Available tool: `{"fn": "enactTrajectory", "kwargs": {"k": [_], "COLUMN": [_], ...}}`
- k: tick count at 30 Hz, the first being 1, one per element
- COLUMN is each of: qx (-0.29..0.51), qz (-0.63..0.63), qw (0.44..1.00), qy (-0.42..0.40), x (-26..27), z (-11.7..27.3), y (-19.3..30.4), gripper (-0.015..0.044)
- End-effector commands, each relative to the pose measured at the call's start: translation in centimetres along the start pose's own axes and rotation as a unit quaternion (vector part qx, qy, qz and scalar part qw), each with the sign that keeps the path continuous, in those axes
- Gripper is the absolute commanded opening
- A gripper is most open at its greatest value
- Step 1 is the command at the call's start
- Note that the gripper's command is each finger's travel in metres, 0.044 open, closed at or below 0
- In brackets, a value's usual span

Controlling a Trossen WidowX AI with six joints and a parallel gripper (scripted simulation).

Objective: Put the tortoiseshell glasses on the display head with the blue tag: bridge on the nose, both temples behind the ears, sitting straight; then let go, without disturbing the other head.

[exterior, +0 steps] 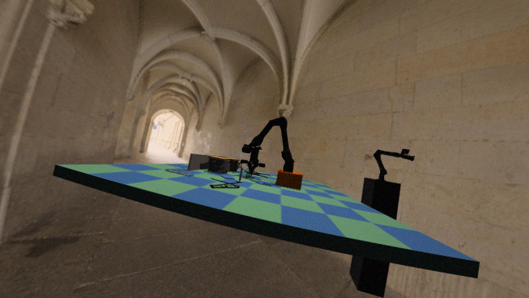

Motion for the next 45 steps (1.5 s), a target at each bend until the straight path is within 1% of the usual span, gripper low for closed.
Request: {"fn": "enactTrajectory", "kwargs": {"k": [1,4,15,17,21,27,33,39,45], "qx": [0.000,0.000,0.001,0.001,0.006,0.031,0.059,0.088,0.116], "qz": [0.000,0.000,-0.002,-0.002,-0.020,-0.117,-0.224,-0.329,-0.430], "qw": [1.000,1.000,1.000,1.000,1.000,0.992,0.972,0.938,0.892], "qy": [0.000,0.000,0.002,0.002,0.005,0.022,0.041,0.059,0.078], "x": [0.1,0.3,0.5,0.5,0.6,0.6,0.5,0.2,-0.3], "z": [0.4,1.7,9.2,9.8,9.9,10.2,10.6,11.0,11.5], "y": [0.0,0.0,0.0,0.1,-0.3,-2.4,-4.6,-6.9,-9.0], "gripper": [0.0000,0.0000,0.0000,0.0000,0.0000,0.0000,0.0000,0.0000,0.0000]}}
Point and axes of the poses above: the point midway between the two fingers, 35 mm back from their tips, its own z axis back along the fingers, its own x axis across the jaws, y = z × x, the point moved 6 cm from there along z, back along the fingers, and after that the axes turned 14 degrees about -z, right-handed, at the moved point
